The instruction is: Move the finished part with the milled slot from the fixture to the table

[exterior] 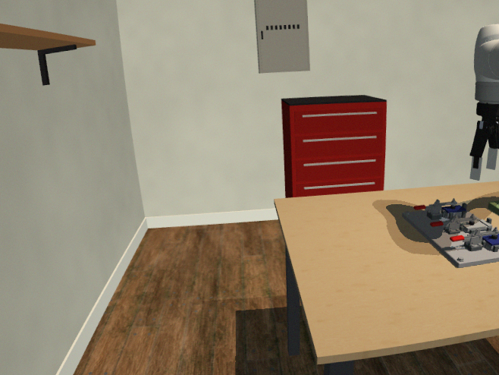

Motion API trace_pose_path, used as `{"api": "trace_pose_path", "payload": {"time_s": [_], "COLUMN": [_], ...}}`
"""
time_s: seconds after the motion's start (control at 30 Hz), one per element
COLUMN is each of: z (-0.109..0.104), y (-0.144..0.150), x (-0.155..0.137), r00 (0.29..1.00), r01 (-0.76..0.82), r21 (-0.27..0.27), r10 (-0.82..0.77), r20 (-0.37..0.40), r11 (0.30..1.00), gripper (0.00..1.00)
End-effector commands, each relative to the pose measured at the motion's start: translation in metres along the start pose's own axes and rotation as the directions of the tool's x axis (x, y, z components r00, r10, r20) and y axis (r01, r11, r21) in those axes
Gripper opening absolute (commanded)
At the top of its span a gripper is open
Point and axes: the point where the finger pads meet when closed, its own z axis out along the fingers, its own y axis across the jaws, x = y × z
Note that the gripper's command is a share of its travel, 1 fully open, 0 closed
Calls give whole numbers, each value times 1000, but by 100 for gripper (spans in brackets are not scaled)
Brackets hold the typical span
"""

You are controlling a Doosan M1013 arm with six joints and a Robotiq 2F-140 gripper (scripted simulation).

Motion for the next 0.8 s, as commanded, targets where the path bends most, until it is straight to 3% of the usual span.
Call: {"api": "trace_pose_path", "payload": {"time_s": [0.0,0.2,0.53,0.6,0.77], "z": [-2,-6,-6,-10,-13], "y": [-2,-6,-6,-9,-12], "x": [0,-1,-1,-2,-3], "r00": [994,952,952,886,798], "r01": [108,308,308,463,602], "r21": [0,-1,-1,-2,-2], "r10": [-108,-308,-308,-463,-602], "r20": [0,0,0,0,0], "r11": [994,952,952,886,798], "gripper": [100,100,100,100,100]}}
